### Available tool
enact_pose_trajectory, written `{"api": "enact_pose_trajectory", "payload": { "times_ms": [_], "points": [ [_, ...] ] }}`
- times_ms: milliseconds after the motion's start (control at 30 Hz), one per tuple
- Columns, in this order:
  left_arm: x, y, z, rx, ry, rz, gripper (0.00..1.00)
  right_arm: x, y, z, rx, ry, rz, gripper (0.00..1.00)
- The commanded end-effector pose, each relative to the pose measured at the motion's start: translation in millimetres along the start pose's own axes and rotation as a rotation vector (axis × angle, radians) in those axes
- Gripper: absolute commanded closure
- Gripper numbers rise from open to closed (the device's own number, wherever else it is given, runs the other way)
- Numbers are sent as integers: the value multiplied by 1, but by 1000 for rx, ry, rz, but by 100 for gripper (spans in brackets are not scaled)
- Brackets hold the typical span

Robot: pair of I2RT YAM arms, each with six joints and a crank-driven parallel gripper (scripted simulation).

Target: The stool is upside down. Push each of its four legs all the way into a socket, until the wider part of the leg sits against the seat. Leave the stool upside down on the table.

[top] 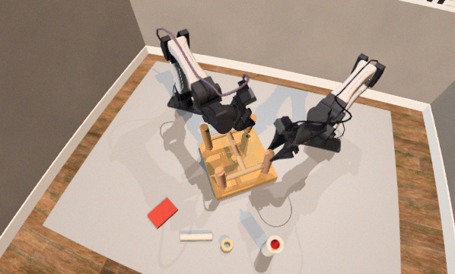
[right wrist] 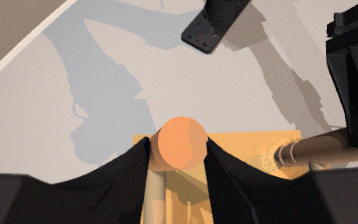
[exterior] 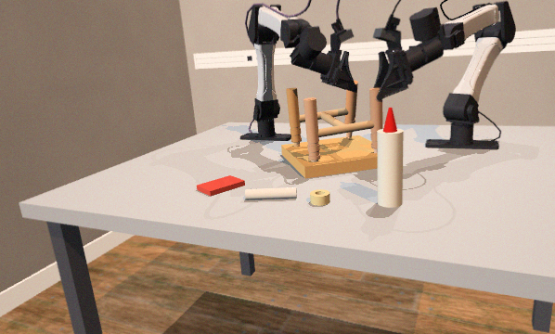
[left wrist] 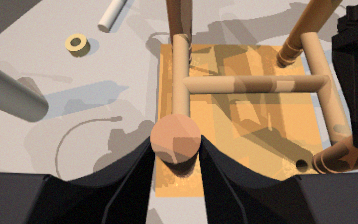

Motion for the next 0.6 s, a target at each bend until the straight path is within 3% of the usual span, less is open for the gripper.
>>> {"api": "enact_pose_trajectory", "payload": {
  "times_ms": [0,567],
  "points": [
    [20,16,0,112,-73,-47,70,9,20,-6,57,-47,-56,70],
    [24,27,2,197,-90,-63,70,12,34,-9,101,-68,-121,70]
  ]
}}
Point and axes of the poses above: on each arm, the point where the finger pads meet when closed, its own z axis back along the fingers, its own y axis across the jaws, x = y × z, the point moved 9 cm from there along z, back along the fingers, and after that the axes turned 10 degrees about z, right-handed, at the moved point
